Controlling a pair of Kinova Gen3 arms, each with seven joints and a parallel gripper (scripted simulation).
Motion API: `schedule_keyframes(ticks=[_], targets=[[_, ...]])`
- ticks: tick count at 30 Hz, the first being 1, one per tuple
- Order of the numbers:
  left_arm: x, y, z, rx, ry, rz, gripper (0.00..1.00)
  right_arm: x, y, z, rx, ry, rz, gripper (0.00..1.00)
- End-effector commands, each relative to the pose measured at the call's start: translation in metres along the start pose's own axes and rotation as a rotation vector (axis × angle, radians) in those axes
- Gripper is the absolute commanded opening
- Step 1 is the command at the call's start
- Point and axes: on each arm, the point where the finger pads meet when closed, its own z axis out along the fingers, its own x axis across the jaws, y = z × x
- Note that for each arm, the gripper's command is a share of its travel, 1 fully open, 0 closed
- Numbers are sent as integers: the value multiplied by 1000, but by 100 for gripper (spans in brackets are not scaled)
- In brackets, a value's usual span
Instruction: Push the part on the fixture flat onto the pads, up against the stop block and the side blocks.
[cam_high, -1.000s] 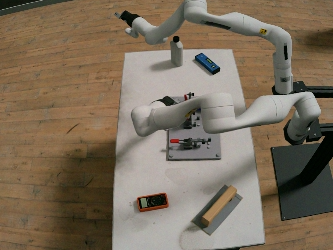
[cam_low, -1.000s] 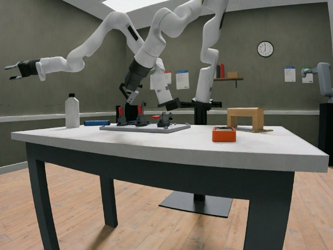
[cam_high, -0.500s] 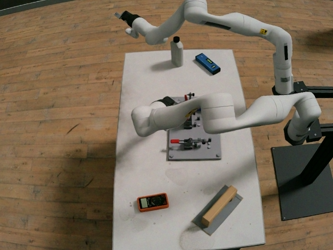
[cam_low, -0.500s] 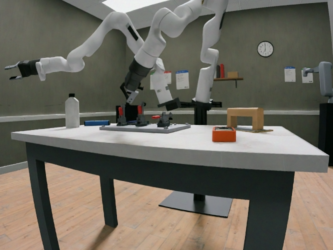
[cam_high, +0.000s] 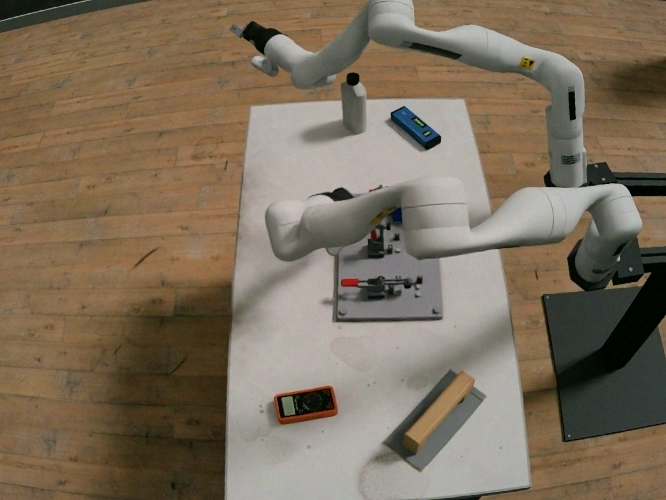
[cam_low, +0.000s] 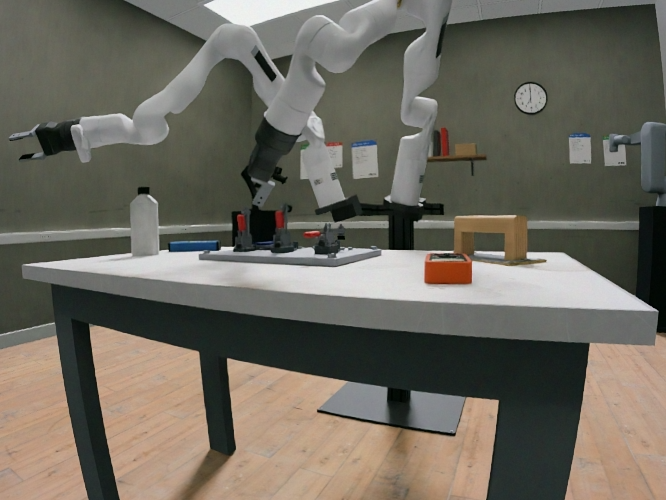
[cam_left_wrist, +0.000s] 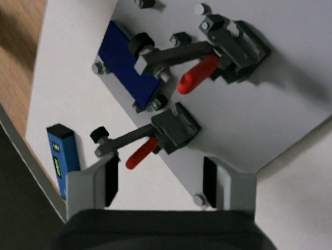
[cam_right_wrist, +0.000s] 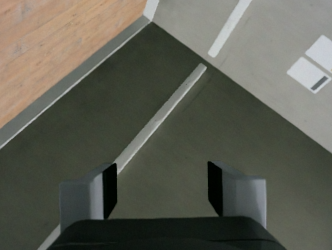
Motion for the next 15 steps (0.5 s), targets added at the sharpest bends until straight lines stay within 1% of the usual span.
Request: schedule_keyframes(ticks=[1, 2, 4, 8, 11, 15], targets=[[-20, -9, 13, 86, 16, 164, 100, -8, 4, 7, 12, -17, -9, 100], [-25, -11, 16, 111, 18, 210, 100, -11, 5, 8, 15, -23, -12, 100], [-25, -11, 16, 111, 18, 210, 100, -11, 5, 8, 15, -23, -12, 100], [-48, -24, 30, 227, 26, 431, 100, -27, 11, 17, 32, -51, -24, 100], [-60, -31, 36, 288, 26, 551, 100, -42, 17, 26, 50, -80, -36, 100], [-72, -37, 41, 370, 26, 718, 100, -68, 27, 38, 80, -127, -55, 100]])
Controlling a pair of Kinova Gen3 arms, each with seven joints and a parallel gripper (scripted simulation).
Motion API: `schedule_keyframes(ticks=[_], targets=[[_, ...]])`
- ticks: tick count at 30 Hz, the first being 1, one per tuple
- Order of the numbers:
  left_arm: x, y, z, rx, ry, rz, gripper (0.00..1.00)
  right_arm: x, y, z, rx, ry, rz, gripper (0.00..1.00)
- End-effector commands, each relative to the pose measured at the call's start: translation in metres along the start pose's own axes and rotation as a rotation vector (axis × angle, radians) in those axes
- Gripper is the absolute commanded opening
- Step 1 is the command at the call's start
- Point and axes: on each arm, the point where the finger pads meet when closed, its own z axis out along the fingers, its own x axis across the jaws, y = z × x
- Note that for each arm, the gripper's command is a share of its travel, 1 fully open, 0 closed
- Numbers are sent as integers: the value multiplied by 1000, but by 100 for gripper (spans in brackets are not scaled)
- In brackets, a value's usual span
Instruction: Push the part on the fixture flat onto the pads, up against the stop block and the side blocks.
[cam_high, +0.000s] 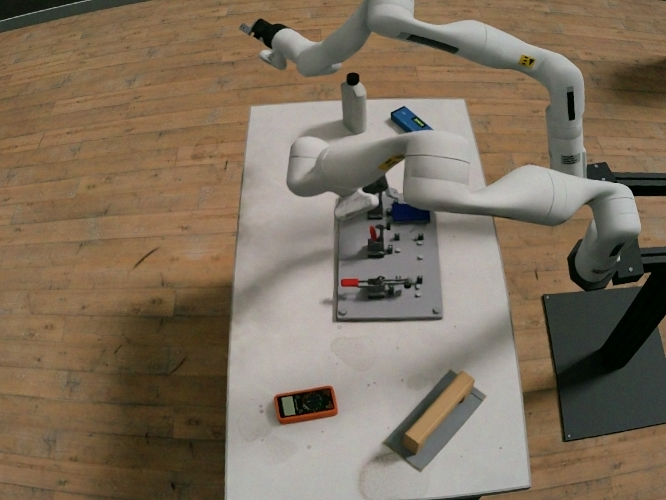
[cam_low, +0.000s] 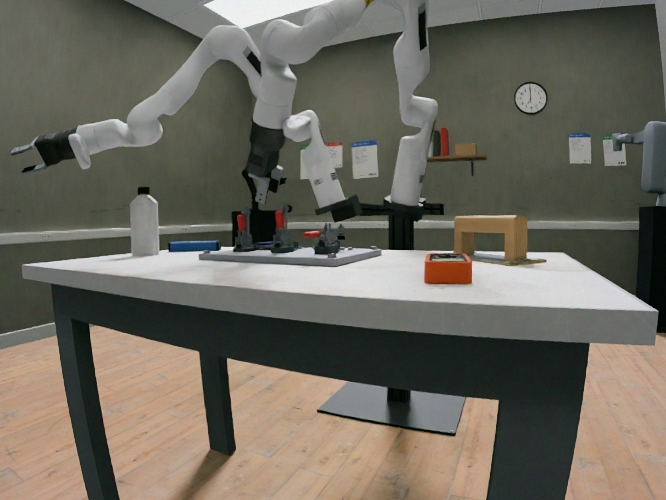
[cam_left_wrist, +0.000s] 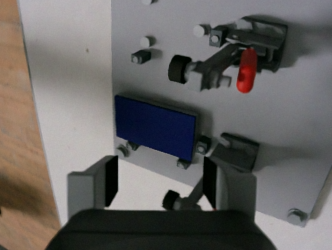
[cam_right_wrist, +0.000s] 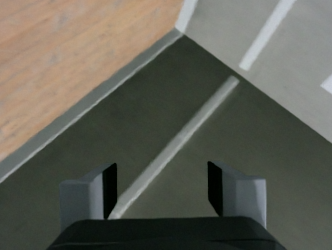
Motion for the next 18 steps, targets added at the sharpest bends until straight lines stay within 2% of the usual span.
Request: schedule_keyframes(ticks=[1, 4, 6, 8, 12, 14, 18], targets=[[-22, 4, 9, 121, 17, 253, 100, -31, 15, 20, 41, -59, -33, 100], [-31, 6, 12, 180, 17, 378, 100, -55, 26, 30, 70, -102, -50, 100], [-31, 6, 12, 180, 17, 378, 100, -55, 26, 30, 70, -102, -50, 100], [-39, 8, 14, 244, 16, 517, 100, -72, 34, 37, 92, -134, -61, 100], [-48, 12, 16, 317, 13, 677, 100, -109, 54, 48, 142, -201, -84, 100], [-52, 14, 17, 354, 12, 758, 100, -122, 62, 50, 159, -223, -91, 100], [-60, 20, 17, 426, 7, 920, 100, -127, 65, 51, 167, -233, -95, 100]])
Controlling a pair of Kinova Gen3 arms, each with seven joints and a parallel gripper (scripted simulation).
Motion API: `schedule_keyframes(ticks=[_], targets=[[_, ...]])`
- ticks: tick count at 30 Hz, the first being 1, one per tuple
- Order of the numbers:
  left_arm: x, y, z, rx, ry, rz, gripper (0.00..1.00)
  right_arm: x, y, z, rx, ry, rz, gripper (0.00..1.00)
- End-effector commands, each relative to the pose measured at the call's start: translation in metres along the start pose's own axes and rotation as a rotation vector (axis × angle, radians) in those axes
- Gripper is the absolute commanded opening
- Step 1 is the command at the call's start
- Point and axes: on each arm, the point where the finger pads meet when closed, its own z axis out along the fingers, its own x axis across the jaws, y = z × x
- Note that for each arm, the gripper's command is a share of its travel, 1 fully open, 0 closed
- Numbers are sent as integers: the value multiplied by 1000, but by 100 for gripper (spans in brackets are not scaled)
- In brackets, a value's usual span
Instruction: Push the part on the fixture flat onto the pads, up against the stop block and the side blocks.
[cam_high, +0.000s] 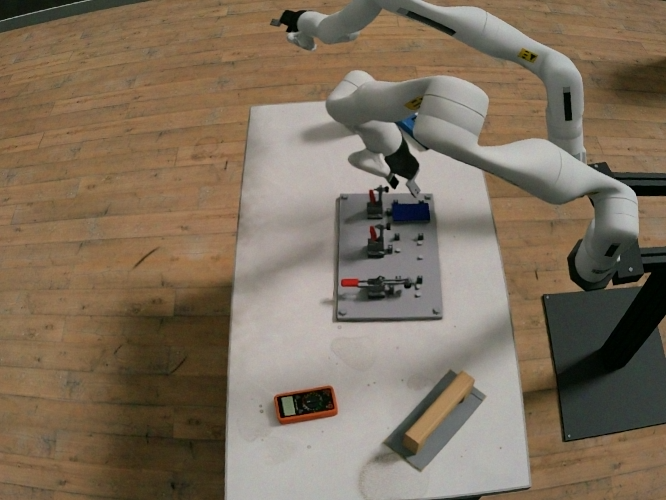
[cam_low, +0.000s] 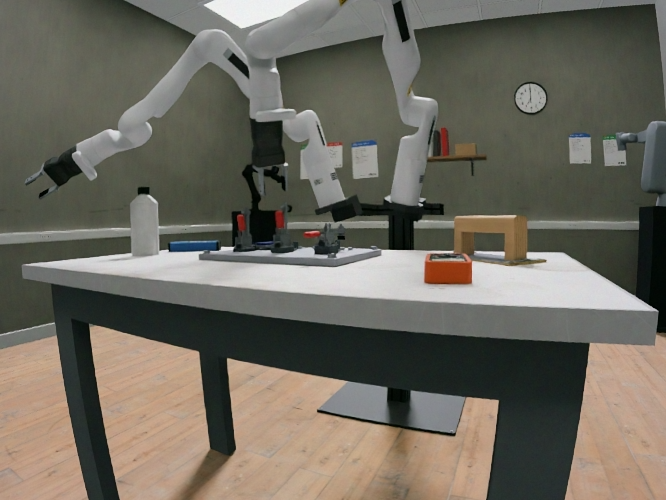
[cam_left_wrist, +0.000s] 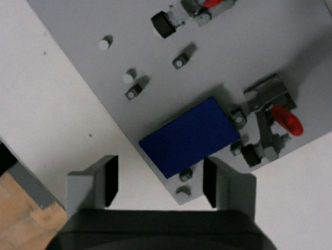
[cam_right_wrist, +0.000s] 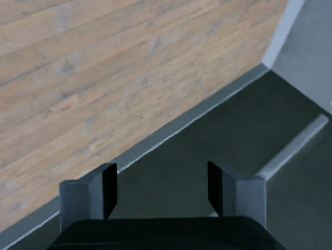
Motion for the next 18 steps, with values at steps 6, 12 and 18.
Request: schedule_keyframes(ticks=[6, 12, 18], targets=[[-2, 11, -4, 111, 19, 225, 100, -16, 6, 8, 45, -28, -15, 100], [-6, 10, -1, 111, 4, 225, 100, -16, 6, 8, 45, -28, -15, 100], [-4, 10, -2, 111, 9, 229, 100, -16, 6, 8, 45, -28, -15, 100]])
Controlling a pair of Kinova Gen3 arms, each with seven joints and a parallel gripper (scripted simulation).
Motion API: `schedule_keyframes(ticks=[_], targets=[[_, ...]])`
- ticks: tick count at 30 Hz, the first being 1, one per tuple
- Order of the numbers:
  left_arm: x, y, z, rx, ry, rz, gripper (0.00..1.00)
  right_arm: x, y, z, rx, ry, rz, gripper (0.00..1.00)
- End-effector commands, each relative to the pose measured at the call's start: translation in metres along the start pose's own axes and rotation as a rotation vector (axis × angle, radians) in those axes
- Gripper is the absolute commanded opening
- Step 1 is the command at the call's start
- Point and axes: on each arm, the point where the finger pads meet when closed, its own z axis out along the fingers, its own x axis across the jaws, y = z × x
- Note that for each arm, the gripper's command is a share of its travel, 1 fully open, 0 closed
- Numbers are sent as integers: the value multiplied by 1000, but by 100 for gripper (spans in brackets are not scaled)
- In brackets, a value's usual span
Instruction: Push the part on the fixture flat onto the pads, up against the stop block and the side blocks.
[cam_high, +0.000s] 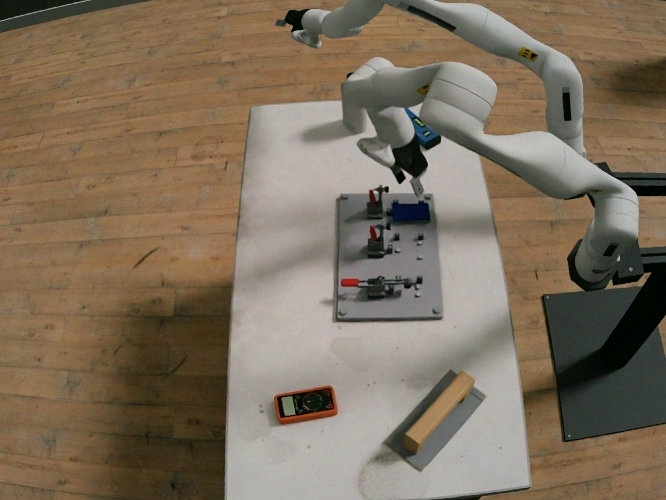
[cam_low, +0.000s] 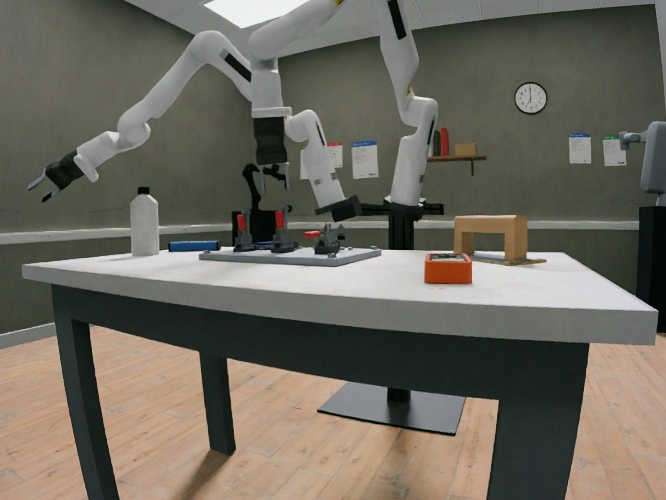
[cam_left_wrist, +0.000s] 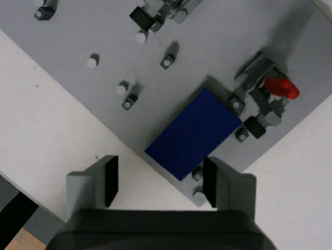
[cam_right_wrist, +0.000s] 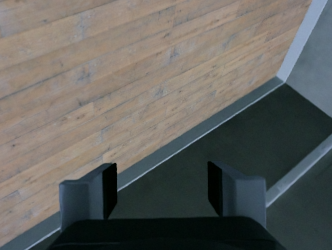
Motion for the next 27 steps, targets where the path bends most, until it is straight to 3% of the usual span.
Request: schedule_keyframes(ticks=[1, 21, 24, 27], targets=[[3, -1, -2, 14, 14, 22, 100, 2, 0, 0, 8, 2, 6, 100], [5, -1, -4, 19, 21, 35, 100, -1, 2, 1, 13, -4, 4, 100], [6, 0, -4, 19, 21, 36, 100, -33, 19, 8, 59, -57, -14, 100], [6, 0, -4, 19, 22, 37, 100, -43, 25, 9, 74, -74, -20, 100]])
